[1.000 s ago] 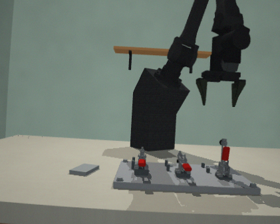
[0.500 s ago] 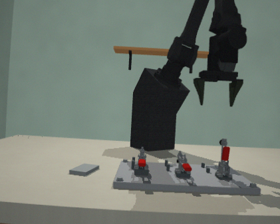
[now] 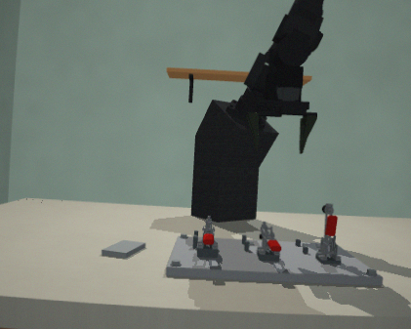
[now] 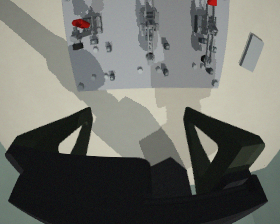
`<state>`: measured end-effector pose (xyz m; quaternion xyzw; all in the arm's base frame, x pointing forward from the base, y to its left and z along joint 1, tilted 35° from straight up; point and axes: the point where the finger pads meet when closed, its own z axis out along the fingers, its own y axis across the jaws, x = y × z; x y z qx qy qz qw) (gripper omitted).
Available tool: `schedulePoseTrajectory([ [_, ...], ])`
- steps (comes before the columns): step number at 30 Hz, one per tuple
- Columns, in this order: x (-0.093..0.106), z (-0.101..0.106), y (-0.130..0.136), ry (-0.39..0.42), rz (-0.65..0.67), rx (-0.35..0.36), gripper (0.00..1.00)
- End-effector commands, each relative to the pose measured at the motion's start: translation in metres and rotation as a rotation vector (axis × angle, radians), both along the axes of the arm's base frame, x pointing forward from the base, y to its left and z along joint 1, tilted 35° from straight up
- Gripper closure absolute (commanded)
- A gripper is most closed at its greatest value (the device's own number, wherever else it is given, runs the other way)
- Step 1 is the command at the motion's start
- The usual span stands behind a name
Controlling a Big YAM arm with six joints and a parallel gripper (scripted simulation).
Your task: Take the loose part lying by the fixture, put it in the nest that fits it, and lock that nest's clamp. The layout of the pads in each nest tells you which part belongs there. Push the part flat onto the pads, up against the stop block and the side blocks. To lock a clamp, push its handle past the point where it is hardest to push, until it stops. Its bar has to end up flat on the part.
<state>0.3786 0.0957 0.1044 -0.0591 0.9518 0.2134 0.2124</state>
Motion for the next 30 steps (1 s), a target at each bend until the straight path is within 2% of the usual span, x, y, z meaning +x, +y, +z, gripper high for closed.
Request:
schedulePoseTrajectory([
  [1, 0.029, 0.000, -0.034, -0.055, 0.023, -0.023, 0.08],
  [5, 0.039, -0.017, -0.076, -0.031, 0.022, -0.023, 0.08],
  [7, 0.039, -0.017, -0.076, -0.031, 0.022, -0.023, 0.08],
  [15, 0.070, -0.051, -0.172, -0.032, 0.020, -0.025, 0.08],
  [21, 0.088, -0.071, -0.229, -0.032, 0.018, -0.026, 0.08],
  [24, 0.090, -0.074, -0.237, -0.032, 0.018, -0.026, 0.08],
  [30, 0.100, -0.085, -0.268, -0.033, 0.017, -0.027, 0.08],
])
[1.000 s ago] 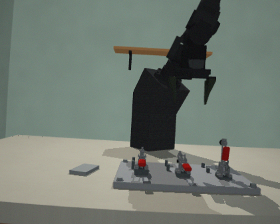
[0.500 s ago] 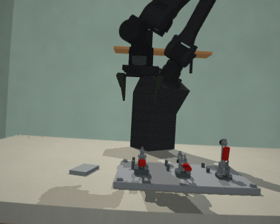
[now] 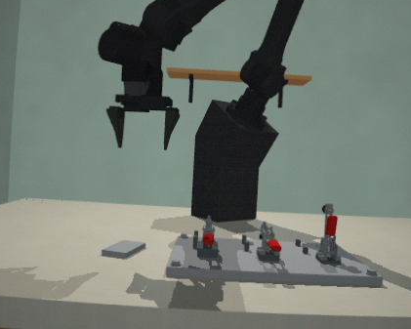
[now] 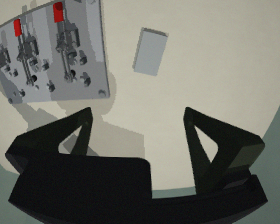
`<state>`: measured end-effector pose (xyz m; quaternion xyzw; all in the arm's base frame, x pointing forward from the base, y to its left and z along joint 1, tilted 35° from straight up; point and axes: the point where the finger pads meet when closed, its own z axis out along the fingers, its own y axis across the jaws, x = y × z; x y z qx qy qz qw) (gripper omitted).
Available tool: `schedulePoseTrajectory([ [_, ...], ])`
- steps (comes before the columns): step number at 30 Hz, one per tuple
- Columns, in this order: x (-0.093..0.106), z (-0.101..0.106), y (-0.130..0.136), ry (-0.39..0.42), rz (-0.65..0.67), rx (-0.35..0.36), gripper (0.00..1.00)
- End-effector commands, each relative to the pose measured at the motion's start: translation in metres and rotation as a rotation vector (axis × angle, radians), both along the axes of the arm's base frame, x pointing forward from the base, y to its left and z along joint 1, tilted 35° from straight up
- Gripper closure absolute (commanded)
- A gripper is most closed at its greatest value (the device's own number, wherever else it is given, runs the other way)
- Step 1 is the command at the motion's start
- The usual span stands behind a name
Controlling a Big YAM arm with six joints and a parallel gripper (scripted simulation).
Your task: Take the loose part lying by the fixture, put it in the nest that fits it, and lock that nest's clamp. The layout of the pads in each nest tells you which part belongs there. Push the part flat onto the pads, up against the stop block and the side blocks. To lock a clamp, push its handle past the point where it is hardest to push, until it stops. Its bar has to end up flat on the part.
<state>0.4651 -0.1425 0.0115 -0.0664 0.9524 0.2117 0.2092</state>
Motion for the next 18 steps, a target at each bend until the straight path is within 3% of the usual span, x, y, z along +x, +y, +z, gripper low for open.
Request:
schedulePoseTrajectory([
  [1, 0.015, 0.007, -0.033, -0.036, 0.003, -0.020, 0.08],
  [18, 0.019, 0.017, -0.042, -0.054, -0.002, -0.031, 0.08],
])
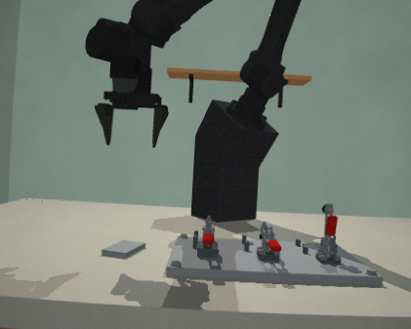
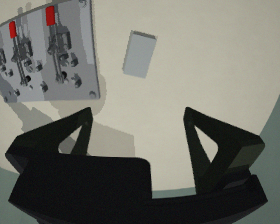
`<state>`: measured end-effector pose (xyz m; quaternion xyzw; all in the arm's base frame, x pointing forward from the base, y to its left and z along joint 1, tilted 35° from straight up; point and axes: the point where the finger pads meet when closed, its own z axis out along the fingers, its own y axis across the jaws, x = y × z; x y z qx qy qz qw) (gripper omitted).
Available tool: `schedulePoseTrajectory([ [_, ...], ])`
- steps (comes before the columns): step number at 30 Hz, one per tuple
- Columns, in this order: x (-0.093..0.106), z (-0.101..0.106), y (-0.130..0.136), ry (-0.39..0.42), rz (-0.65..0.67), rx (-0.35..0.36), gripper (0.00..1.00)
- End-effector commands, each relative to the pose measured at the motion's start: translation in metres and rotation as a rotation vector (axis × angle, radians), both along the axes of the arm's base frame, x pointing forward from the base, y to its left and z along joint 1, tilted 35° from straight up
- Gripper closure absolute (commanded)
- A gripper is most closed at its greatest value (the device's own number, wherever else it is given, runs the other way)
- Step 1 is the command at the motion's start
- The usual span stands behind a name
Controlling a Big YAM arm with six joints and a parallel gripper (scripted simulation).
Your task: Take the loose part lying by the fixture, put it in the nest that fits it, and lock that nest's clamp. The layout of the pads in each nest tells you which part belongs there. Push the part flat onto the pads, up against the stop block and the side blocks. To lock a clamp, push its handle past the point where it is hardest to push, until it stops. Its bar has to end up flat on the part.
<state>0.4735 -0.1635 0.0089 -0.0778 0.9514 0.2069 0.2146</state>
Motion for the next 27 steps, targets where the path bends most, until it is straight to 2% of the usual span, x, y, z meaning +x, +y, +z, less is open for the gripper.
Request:
schedulePoseTrajectory([
  [1, 0.0109, 0.0192, -0.0208, -0.038, -0.020, -0.018, 0.08],
  [11, 0.0109, 0.0192, -0.0208, -0.024, -0.048, -0.005, 0.08],
  [21, 0.0108, 0.0191, -0.0210, 0.063, -0.217, 0.076, 0.08],
  [27, 0.0108, 0.0191, -0.0210, 0.070, -0.232, 0.083, 0.08],
])
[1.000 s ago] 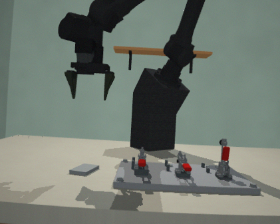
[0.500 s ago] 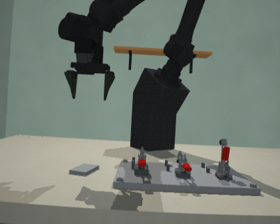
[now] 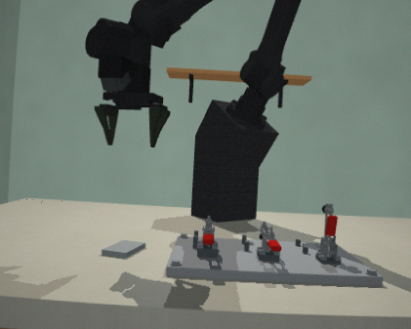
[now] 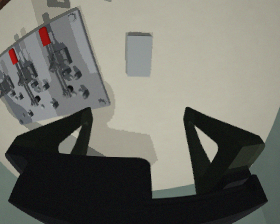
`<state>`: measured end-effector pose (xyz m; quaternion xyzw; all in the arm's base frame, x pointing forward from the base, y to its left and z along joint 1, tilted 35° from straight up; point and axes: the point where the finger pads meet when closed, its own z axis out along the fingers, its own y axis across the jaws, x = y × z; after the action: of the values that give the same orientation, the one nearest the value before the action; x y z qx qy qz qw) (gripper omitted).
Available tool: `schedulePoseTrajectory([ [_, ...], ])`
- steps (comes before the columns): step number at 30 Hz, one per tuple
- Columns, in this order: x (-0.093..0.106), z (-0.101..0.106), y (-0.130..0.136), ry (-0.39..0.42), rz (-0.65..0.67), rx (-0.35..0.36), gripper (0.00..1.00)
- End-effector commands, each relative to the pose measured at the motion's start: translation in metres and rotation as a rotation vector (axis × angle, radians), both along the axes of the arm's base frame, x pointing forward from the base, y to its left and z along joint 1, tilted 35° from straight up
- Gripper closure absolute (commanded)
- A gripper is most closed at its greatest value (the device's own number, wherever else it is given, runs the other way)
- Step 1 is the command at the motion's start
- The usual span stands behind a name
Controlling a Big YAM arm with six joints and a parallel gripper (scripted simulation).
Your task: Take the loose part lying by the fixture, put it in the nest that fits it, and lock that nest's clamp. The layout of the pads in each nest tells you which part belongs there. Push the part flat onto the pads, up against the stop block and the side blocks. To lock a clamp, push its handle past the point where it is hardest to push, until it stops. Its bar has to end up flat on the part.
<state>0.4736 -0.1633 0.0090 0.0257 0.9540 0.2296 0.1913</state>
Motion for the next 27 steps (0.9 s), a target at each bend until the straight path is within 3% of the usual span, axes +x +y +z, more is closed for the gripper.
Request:
schedulePoseTrajectory([
  [1, 0.011, 0.019, -0.021, -0.019, -0.055, -0.004, 0.08],
  [27, 0.011, 0.010, -0.022, -0.007, -0.047, 0.001, 0.08],
])
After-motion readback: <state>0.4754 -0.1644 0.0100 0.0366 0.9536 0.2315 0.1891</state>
